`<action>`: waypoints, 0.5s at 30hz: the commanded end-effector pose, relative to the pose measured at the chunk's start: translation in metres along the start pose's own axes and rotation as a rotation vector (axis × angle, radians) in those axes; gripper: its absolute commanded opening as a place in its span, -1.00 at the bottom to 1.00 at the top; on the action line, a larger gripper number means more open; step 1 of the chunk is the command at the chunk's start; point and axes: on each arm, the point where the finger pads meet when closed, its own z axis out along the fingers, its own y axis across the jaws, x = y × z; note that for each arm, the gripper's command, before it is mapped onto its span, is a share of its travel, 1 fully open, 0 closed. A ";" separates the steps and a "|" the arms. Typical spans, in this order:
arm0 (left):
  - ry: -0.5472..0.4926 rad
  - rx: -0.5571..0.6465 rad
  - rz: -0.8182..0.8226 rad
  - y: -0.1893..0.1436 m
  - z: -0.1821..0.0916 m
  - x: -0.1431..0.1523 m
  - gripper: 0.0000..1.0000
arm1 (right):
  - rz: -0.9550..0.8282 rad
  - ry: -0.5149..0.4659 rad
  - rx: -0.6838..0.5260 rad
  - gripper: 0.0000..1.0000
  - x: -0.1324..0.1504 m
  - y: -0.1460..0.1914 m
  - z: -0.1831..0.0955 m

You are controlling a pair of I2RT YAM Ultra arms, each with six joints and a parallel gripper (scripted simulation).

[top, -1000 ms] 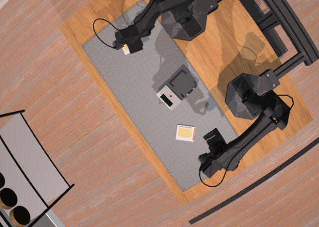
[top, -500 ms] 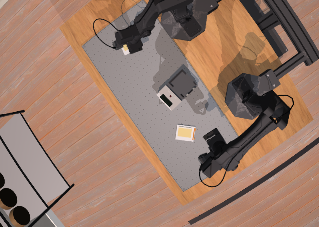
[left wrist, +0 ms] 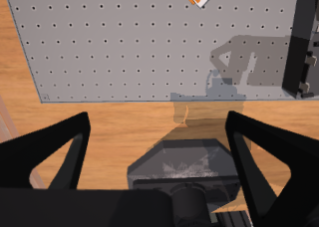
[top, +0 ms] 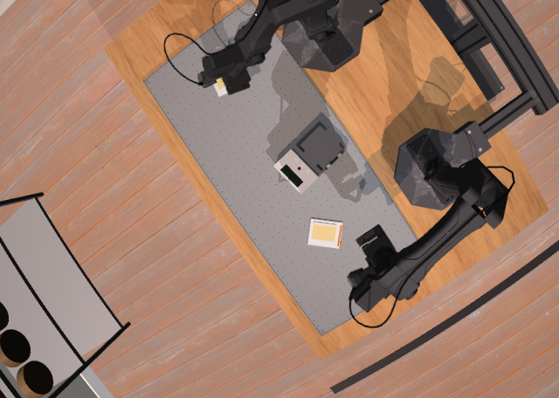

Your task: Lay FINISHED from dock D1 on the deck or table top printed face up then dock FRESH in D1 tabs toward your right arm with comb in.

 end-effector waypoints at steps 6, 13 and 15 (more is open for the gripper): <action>-0.025 0.001 -0.001 0.000 -0.007 0.002 1.00 | 0.004 -0.007 0.011 -1.00 0.005 -0.002 0.007; -0.025 0.001 -0.001 0.000 -0.007 0.002 1.00 | 0.004 -0.007 0.011 -1.00 0.005 -0.002 0.007; -0.025 0.001 -0.001 0.000 -0.007 0.002 1.00 | 0.000 -0.006 0.009 -1.00 0.006 -0.002 0.008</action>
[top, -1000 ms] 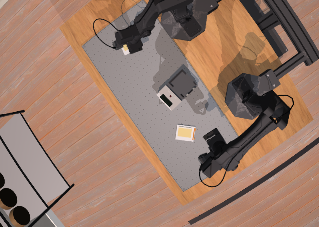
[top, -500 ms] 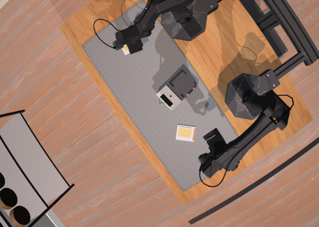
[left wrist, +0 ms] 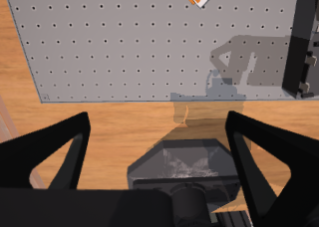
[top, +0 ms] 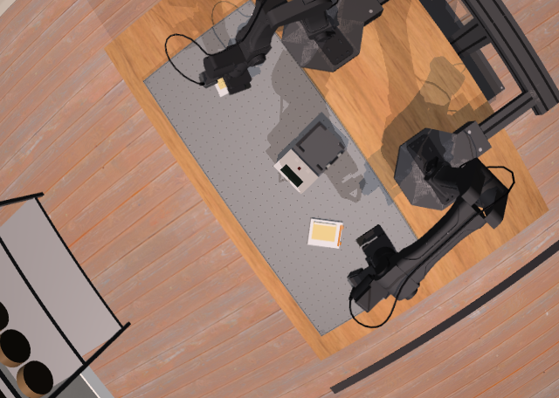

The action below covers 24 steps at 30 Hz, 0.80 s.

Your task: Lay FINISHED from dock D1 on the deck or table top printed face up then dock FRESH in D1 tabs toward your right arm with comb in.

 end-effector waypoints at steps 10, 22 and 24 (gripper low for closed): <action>-0.025 0.001 -0.001 0.000 -0.007 0.002 1.00 | 0.001 -0.012 0.009 -1.00 0.004 -0.001 0.008; -0.025 0.001 -0.001 0.000 -0.007 0.002 1.00 | -0.003 -0.011 0.006 -1.00 0.008 -0.001 0.013; -0.025 0.001 -0.001 0.000 -0.007 0.002 1.00 | -0.003 -0.011 0.006 -1.00 0.009 -0.001 0.015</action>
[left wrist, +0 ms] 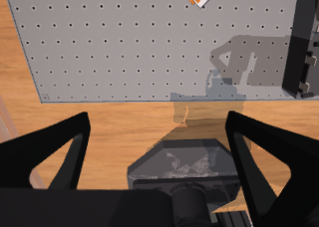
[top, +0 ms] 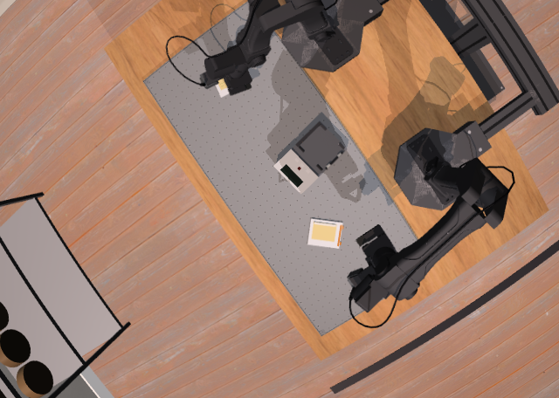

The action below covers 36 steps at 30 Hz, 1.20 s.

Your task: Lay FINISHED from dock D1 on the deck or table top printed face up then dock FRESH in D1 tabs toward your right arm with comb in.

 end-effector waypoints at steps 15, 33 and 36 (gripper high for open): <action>-0.025 0.001 -0.001 0.000 -0.007 0.002 1.00 | -0.007 -0.011 0.004 -1.00 0.007 0.000 0.008; -0.025 0.001 -0.001 0.000 -0.007 0.002 1.00 | -0.010 0.001 0.002 -1.00 0.013 0.000 0.012; -0.025 0.001 -0.001 0.000 -0.007 0.002 1.00 | -0.010 0.001 0.002 -1.00 0.014 0.000 0.013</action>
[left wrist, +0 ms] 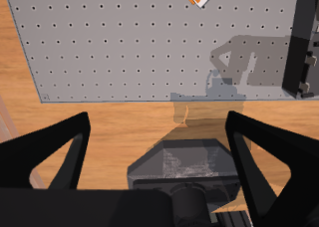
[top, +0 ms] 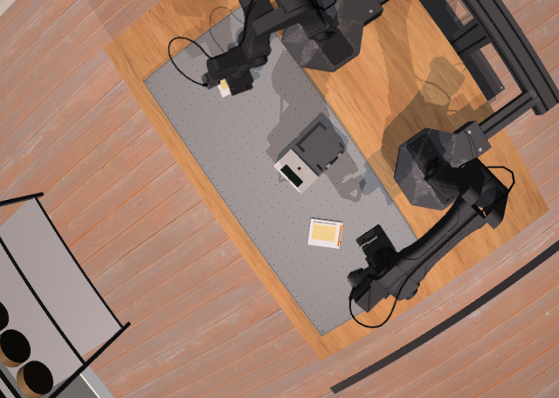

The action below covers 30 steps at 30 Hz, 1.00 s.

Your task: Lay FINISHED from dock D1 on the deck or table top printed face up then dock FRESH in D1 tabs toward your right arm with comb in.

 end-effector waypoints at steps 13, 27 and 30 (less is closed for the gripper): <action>-0.025 0.001 -0.001 0.000 -0.007 0.002 1.00 | -0.005 -0.013 0.000 -1.00 0.009 0.000 0.006; -0.025 0.001 -0.001 0.000 -0.007 0.002 1.00 | -0.005 -0.013 0.000 -1.00 0.009 0.000 0.013; -0.025 0.001 -0.001 0.000 -0.007 0.002 1.00 | -0.002 -0.016 -0.002 -1.00 0.009 -0.001 0.014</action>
